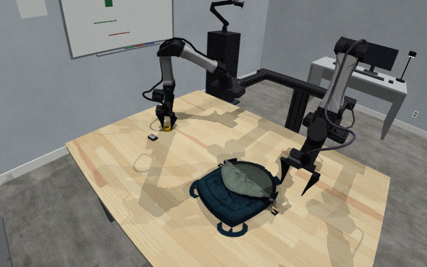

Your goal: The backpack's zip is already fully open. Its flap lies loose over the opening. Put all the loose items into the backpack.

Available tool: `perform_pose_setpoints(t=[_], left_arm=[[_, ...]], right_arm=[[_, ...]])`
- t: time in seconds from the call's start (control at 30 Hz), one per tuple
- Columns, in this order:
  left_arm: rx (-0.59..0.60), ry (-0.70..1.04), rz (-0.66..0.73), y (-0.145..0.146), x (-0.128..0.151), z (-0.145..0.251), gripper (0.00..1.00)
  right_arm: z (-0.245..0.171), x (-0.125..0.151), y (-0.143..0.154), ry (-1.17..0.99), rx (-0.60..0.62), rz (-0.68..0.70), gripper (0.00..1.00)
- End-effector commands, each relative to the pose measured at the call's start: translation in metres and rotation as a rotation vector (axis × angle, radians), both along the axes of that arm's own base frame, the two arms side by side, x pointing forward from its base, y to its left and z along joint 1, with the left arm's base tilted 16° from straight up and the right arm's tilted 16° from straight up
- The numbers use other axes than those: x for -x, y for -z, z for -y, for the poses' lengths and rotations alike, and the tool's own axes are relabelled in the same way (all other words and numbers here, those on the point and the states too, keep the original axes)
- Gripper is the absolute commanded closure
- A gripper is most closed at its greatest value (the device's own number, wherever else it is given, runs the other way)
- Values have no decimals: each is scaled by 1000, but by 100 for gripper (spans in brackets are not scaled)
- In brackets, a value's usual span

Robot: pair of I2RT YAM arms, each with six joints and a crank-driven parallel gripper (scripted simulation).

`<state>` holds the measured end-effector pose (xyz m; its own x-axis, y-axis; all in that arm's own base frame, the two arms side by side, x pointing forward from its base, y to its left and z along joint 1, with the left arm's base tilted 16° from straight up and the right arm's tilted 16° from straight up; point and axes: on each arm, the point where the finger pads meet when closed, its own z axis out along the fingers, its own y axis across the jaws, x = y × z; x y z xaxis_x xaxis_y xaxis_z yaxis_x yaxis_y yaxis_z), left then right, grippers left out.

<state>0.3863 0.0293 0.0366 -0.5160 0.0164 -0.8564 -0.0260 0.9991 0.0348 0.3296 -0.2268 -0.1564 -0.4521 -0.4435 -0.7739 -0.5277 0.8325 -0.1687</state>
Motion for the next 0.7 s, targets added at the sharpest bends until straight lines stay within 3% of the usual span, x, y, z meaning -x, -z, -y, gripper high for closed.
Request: perform_pose_setpoints(t=[0.0, 0.13, 0.17, 0.67], left_arm=[[-2, 6, 20, -8, -7, -1, 10], [-2, 6, 20, -8, -6, -1, 10], [-2, 6, 20, -8, -6, -1, 10], [-2, 6, 20, -7, -6, -1, 10]], right_arm=[[9, -5, -5, 5, 27, 18, 43], [10, -5, -5, 5, 27, 18, 43], [10, -5, -5, 5, 27, 18, 52], [10, -6, -6, 5, 27, 18, 52]])
